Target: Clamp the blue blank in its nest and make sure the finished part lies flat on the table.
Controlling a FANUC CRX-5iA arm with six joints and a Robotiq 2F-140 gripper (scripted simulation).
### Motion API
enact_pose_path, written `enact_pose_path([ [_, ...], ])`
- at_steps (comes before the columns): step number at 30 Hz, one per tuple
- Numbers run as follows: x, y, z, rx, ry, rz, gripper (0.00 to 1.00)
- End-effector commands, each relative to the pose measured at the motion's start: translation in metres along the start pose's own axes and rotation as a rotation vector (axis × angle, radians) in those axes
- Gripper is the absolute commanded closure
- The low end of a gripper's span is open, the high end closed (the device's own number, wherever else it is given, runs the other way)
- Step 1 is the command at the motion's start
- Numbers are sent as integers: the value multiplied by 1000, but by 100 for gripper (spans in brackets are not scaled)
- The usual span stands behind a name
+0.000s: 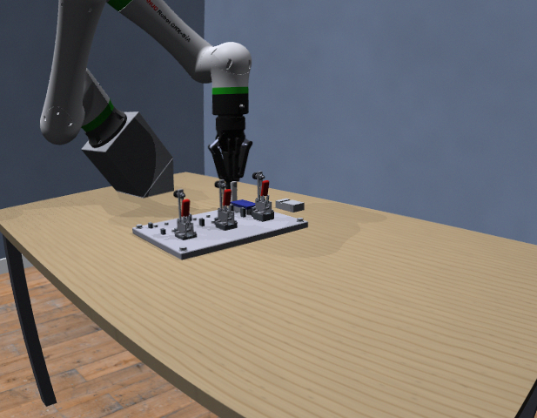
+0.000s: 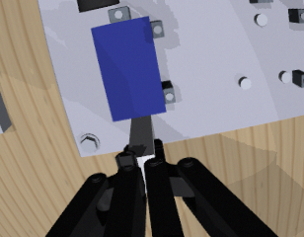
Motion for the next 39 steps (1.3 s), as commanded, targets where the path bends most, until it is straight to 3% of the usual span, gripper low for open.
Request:
enact_pose_path([
  [1,0,5,1,0,0,0,100],
  [12,2,14,2,0,0,0,100],
  [24,39,14,2,0,0,0,100],
  [37,40,14,2,0,0,0,100],
  [38,40,14,2,0,0,0,72],
  [39,42,14,2,0,0,0,72],
])
Point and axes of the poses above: the point where the finger pads meet when closed, its own x axis back along the fingers, its own z axis across the jaws, y = z × x, the point moved 7 cm from there along x, back along the fingers, and after that the axes turned 8 degrees about -x, right-handed, at the moved point
